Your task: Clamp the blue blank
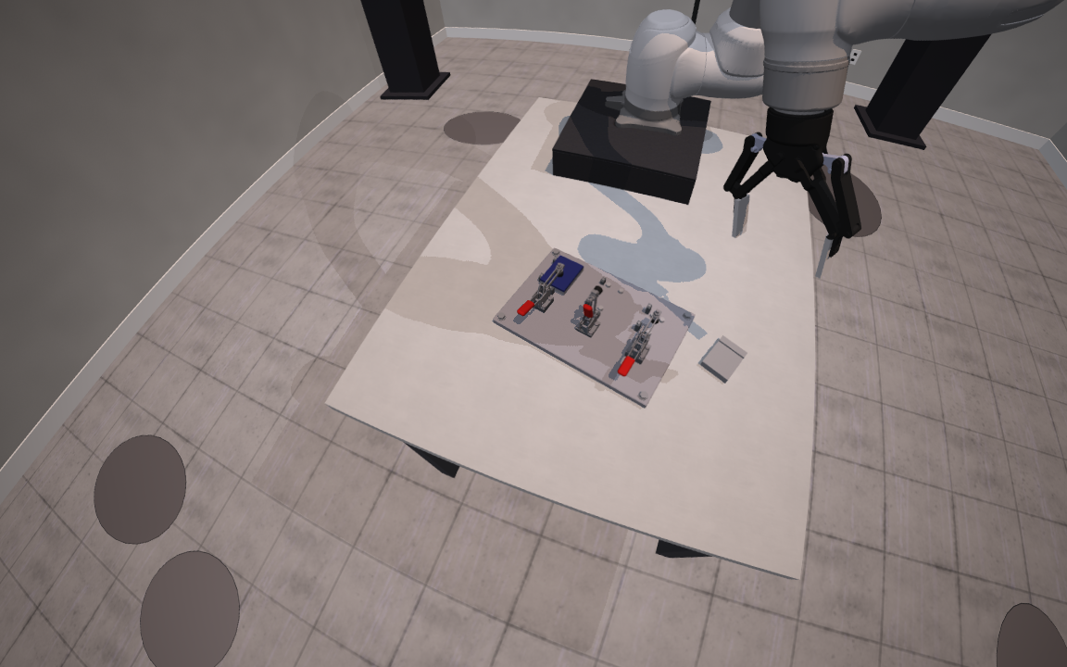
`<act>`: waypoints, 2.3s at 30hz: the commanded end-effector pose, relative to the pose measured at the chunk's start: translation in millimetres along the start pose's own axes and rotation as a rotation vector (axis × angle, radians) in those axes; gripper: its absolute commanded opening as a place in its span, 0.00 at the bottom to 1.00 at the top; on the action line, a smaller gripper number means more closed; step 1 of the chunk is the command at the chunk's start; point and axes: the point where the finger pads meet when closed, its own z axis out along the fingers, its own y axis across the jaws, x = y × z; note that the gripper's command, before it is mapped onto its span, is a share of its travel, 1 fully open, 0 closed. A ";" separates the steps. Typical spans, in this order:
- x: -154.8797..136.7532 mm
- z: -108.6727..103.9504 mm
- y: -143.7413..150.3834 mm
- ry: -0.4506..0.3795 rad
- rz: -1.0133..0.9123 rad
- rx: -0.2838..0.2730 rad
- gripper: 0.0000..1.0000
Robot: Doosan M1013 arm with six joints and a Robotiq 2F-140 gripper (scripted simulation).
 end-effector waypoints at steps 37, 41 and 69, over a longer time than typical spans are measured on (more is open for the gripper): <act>157.7 -23.8 227.6 0.003 -0.317 -0.242 1.00; 169.2 -28.9 256.1 -0.010 -0.349 -0.267 1.00; 185.7 -38.9 307.8 -0.039 -0.408 -0.311 0.28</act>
